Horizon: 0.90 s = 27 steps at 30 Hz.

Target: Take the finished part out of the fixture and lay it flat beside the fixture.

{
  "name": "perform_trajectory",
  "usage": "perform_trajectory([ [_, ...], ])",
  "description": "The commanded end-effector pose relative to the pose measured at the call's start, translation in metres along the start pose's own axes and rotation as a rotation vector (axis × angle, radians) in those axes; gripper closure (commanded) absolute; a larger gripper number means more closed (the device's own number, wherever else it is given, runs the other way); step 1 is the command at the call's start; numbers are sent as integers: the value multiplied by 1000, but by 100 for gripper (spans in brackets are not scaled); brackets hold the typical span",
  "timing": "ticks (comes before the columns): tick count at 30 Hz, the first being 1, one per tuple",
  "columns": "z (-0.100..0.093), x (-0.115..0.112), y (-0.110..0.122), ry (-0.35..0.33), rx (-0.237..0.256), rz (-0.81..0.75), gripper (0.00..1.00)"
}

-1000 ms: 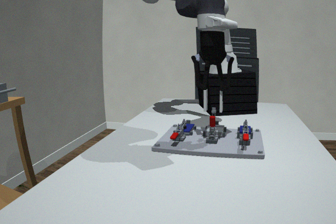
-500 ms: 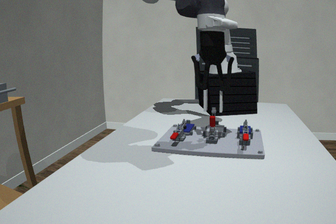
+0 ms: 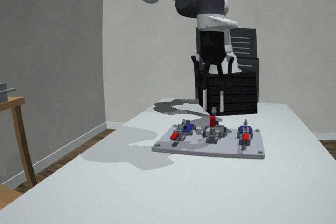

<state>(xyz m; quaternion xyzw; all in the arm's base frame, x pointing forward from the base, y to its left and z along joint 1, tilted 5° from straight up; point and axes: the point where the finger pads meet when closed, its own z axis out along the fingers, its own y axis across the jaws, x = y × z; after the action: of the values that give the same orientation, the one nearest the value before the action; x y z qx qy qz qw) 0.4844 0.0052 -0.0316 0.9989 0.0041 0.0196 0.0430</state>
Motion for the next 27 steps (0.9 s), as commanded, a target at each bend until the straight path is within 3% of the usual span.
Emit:
perform_trajectory([
  [1, -1, 0, 0, -1, -1, -5, 42],
  [27, 5, -1, 0, -1, -1, -5, 42],
])
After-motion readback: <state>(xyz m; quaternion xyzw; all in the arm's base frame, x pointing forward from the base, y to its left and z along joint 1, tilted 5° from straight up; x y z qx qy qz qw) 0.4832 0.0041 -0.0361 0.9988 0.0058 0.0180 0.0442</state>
